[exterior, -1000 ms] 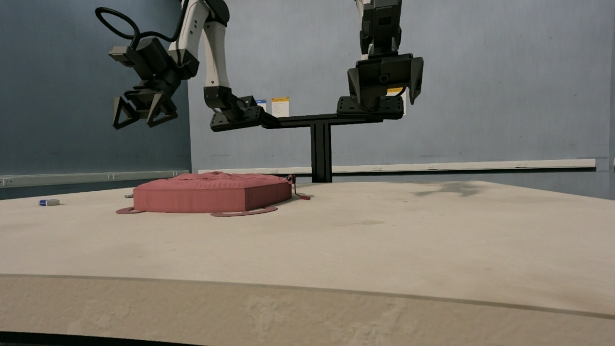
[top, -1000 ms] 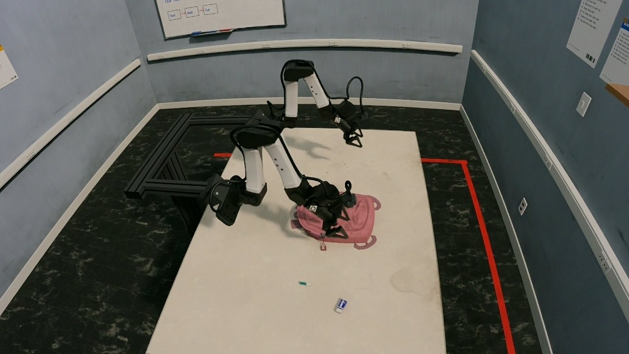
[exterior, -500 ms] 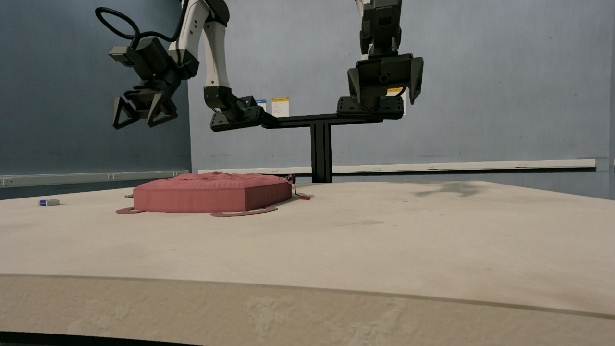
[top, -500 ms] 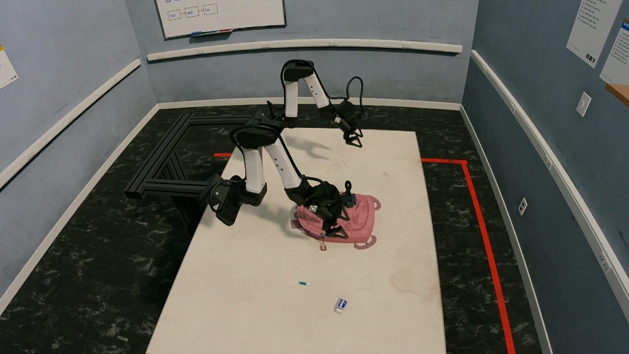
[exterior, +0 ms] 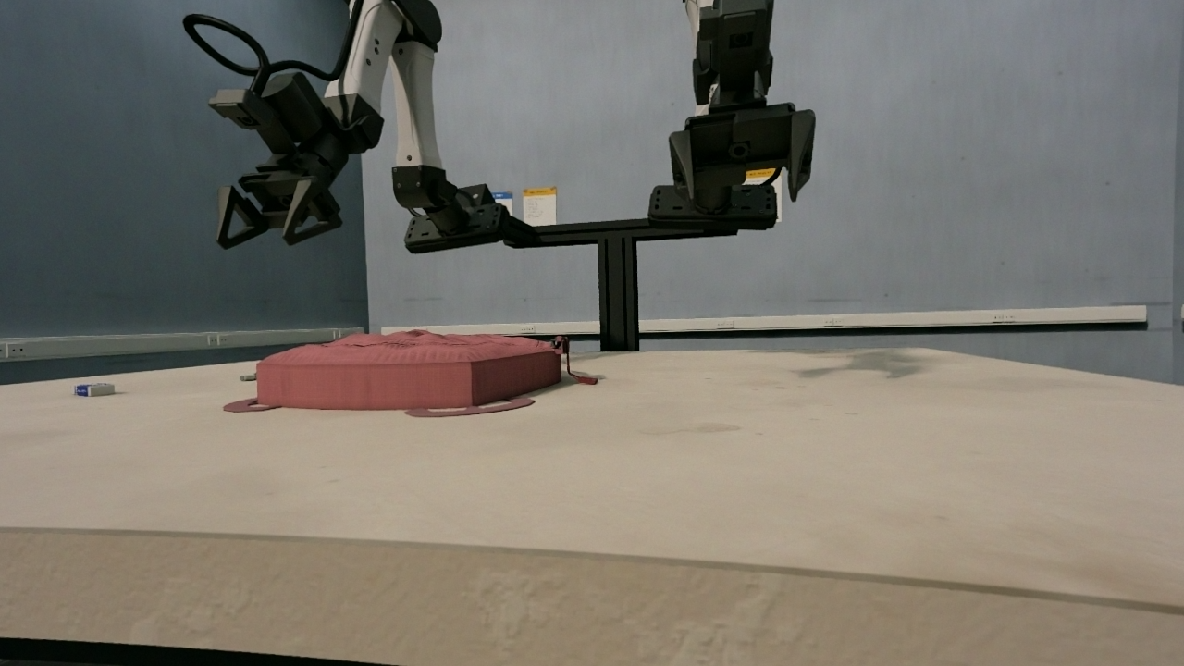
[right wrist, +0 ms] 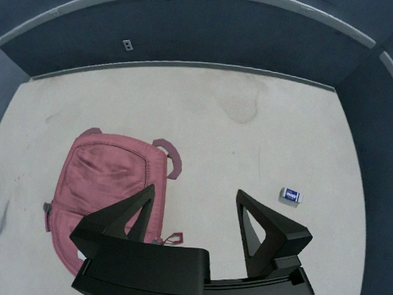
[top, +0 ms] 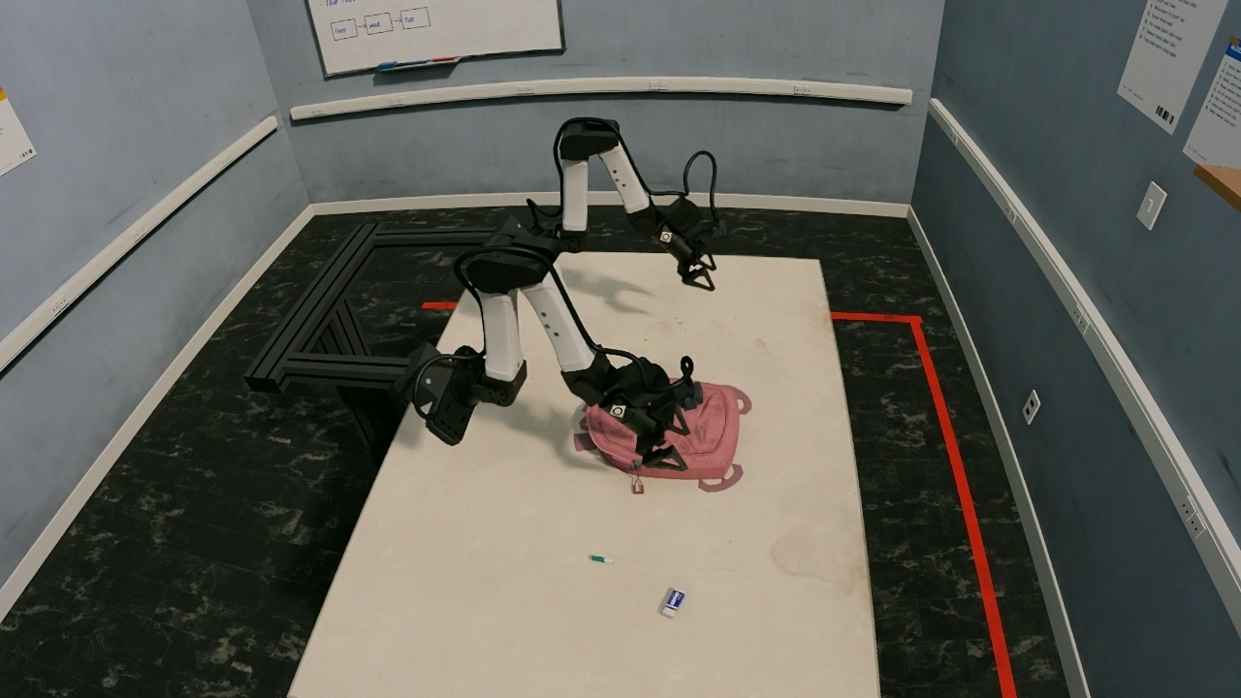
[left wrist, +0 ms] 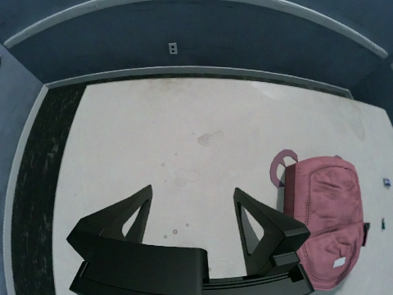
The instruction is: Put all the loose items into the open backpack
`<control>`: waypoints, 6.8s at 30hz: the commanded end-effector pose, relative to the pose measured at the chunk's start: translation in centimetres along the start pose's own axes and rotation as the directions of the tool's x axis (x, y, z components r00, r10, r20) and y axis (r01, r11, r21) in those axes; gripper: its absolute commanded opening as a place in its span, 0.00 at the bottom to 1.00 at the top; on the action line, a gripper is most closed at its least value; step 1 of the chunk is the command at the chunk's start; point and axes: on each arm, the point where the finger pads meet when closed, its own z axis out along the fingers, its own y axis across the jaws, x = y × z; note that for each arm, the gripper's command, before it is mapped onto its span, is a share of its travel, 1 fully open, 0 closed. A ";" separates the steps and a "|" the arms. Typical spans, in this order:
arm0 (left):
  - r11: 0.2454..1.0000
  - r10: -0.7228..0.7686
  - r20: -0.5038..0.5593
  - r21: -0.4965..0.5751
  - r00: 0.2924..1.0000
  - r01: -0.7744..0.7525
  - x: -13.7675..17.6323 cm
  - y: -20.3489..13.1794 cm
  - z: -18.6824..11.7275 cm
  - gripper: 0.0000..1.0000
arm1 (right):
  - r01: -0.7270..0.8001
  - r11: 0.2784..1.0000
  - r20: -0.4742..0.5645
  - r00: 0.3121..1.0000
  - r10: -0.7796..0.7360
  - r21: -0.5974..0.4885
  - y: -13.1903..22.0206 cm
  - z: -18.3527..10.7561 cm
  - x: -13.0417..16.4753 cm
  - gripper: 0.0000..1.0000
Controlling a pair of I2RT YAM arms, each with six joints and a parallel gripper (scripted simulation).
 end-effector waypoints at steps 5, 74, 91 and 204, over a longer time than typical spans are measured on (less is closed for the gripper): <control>1.000 0.002 0.020 -0.002 1.000 -0.002 -0.7 0.1 -0.1 0.90 | 0.004 1.000 0.022 1.000 -0.004 -0.004 0.1 -0.1 -0.8 0.90; 1.000 0.002 0.020 -0.002 1.000 -0.002 -0.7 0.1 -0.1 0.90 | 0.711 0.703 -0.394 0.641 -0.658 -0.017 21.3 -11.5 19.5 0.00; 1.000 0.002 0.020 -0.002 1.000 -0.002 -0.7 0.1 -0.1 0.90 | 0.801 0.597 -0.486 0.503 -0.714 -0.047 24.2 -10.8 25.8 0.00; 1.000 0.002 0.020 -0.002 1.000 -0.002 -0.7 0.1 -0.1 0.90 | 0.791 0.611 -0.463 0.527 -0.712 -0.039 20.6 -3.4 25.6 0.00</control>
